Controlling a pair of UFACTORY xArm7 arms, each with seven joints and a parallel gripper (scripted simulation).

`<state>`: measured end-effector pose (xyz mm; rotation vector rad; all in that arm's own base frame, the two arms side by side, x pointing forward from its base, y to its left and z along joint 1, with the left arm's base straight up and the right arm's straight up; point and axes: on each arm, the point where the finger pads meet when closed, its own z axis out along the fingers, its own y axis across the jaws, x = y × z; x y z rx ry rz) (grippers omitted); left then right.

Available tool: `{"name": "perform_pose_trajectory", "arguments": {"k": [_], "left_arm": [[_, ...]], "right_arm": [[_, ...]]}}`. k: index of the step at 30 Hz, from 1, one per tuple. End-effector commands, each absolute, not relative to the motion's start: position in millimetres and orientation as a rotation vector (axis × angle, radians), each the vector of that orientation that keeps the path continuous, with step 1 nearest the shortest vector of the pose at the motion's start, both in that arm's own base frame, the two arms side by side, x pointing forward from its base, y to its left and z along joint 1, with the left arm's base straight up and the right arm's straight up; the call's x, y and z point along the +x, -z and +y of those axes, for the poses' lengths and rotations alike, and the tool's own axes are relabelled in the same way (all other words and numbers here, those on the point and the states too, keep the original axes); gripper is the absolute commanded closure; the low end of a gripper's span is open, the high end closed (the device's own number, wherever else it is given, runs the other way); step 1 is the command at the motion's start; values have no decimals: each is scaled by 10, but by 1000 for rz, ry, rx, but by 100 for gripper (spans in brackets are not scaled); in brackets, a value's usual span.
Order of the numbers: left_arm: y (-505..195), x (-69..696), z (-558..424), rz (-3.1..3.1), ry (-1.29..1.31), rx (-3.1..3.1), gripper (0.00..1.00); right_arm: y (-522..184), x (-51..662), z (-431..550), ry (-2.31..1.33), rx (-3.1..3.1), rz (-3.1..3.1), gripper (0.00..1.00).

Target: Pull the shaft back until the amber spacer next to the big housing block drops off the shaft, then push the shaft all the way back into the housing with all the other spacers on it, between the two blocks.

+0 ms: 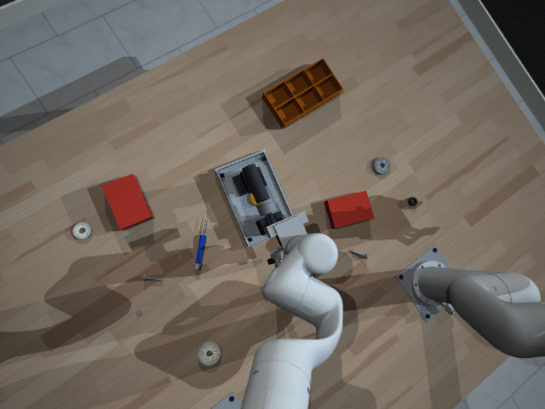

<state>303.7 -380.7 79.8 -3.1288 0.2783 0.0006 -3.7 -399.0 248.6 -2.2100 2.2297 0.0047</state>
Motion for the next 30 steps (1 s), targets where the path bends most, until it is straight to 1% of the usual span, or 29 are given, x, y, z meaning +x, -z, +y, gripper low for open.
{"name": "perform_pose_trajectory", "arguments": {"k": [1,30], "left_arm": [[-816,3052,-3821,279,5,-3132,100],[-816,3082,-3827,279,5,-3132,100]], "right_arm": [[-2500,-35,-4000,0,-2212,2231,0],[-2500,-35,-4000,0,-2212,2231,0]]}}
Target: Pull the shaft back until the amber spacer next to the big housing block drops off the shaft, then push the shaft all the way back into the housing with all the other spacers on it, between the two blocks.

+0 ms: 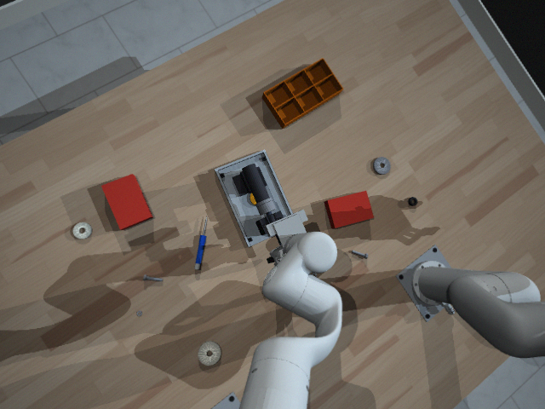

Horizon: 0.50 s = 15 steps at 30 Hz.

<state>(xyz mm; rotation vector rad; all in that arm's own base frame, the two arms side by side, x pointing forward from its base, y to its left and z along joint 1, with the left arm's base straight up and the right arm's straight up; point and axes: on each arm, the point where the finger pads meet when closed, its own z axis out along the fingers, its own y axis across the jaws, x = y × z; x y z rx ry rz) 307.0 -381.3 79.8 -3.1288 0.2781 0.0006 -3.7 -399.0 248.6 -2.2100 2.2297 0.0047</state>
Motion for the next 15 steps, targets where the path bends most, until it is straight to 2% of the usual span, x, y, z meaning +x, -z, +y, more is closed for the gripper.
{"name": "perform_pose_trajectory", "arguments": {"k": [1,15], "left_arm": [[-816,3082,-3827,279,5,-3132,100],[-816,3097,-3829,279,5,-3132,100]], "right_arm": [[-2500,-35,-4000,0,-2212,2231,0],[-2500,-35,-4000,0,-2212,2231,0]]}}
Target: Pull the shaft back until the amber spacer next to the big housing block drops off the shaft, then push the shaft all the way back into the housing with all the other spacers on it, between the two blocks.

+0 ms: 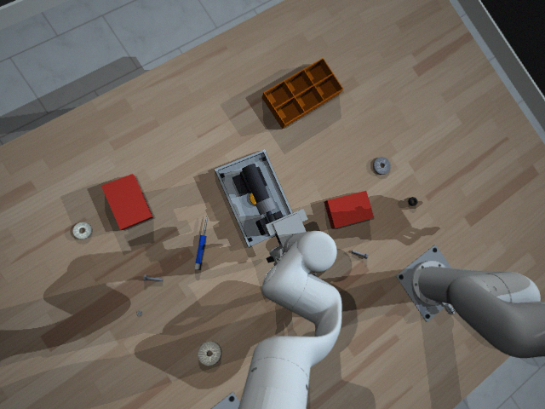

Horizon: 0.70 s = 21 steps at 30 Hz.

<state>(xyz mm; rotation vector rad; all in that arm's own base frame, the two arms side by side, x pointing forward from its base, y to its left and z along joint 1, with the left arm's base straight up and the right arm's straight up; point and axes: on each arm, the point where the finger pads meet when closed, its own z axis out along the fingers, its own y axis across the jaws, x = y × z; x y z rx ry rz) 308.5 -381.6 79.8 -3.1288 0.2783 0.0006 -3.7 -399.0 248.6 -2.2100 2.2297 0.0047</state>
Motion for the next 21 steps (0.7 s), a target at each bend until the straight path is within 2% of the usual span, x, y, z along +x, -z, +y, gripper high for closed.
{"name": "perform_pose_trajectory", "arguments": {"k": [1,21], "left_arm": [[-816,3097,-3829,279,5,-3132,100],[-816,3126,-3834,279,5,-3132,100]], "right_arm": [[-2500,-35,-4000,0,-2212,2231,0],[-2500,-35,-4000,0,-2212,2231,0]]}}
